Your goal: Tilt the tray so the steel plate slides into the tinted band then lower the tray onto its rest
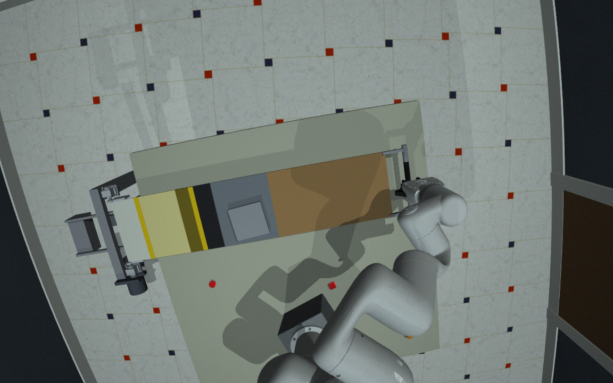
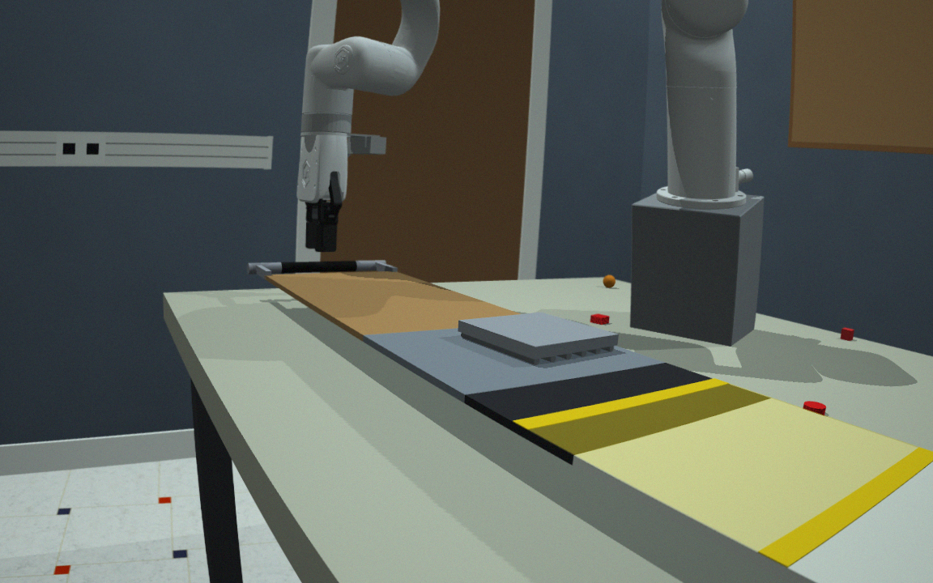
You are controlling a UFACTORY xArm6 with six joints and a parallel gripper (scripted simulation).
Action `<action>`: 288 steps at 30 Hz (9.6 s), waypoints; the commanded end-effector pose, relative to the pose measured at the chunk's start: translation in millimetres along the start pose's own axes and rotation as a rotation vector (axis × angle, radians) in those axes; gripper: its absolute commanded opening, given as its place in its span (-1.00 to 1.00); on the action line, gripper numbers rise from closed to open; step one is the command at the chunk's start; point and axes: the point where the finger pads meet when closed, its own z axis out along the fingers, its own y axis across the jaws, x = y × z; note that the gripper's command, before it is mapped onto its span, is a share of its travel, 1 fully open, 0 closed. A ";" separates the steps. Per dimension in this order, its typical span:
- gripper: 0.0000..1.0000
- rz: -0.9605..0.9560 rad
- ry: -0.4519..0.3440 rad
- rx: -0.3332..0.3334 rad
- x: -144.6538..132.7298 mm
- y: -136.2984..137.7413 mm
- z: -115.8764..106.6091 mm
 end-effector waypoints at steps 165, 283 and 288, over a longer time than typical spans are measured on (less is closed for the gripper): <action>-1.00 0.000 -0.004 0.004 -3.6 -1.8 9.6; -1.00 0.000 -0.004 0.004 -3.0 18.5 -138.8; -1.00 0.000 -0.004 0.004 -3.0 20.4 -146.9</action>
